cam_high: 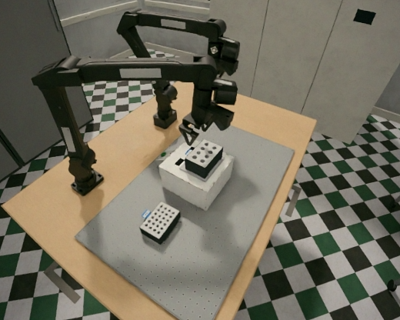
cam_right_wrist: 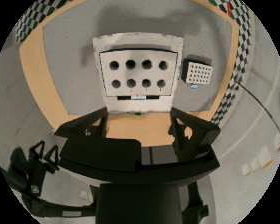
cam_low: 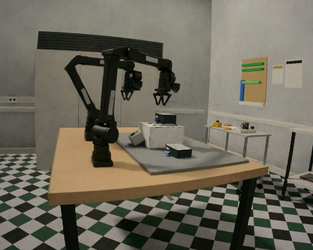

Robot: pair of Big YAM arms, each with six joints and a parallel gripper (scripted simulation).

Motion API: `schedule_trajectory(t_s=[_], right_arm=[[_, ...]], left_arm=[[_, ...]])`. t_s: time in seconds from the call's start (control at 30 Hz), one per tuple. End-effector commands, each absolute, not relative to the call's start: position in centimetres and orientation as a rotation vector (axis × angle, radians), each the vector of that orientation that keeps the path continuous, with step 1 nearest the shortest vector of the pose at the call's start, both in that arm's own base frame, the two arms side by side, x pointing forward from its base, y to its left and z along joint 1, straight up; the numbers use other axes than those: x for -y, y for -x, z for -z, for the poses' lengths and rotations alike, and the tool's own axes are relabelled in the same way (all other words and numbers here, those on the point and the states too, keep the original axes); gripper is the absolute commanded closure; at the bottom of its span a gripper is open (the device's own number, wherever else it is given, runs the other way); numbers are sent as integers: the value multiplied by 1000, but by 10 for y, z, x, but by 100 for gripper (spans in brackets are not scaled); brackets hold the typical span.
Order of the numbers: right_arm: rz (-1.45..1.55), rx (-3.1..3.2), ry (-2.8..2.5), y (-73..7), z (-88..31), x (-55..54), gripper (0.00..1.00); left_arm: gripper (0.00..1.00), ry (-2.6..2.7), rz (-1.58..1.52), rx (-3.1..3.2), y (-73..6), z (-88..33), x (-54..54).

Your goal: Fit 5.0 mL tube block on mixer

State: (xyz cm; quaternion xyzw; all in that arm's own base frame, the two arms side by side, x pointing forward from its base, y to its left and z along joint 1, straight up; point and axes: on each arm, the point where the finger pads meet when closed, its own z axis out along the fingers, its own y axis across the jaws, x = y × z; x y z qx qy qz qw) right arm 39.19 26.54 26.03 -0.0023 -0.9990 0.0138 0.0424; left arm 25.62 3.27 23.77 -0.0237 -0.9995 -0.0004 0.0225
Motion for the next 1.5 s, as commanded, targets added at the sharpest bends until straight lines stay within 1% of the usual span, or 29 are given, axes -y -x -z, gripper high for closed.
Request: schedule_trajectory(t_s=[0.0, 0.17, 0.63, 1.03, 1.33, 1.47], right_arm=[[8, 3103, 37, -391, -291, -264, 0], [21, 3134, 38, -392, -302, -254, 0], [-12, 3126, -62, -374, -281, -183, 0], [-18, 3113, -31, -357, -292, -120, 0], [-11, 3126, -63, -359, -282, -100, 0], [-16, 3132, -33, -356, -284, -72, 0]], left_arm=[[0, 66, 3, 3099, -255, -244, -33], [0, 66, 6, 3111, -257, -248, -34], [0, 67, 15, 3150, -267, -264, -35], [0, 67, 16, 3160, -269, -267, -35], [0, 67, 16, 3158, -269, -267, -35], [0, 67, 12, 3142, -265, -261, -34]])
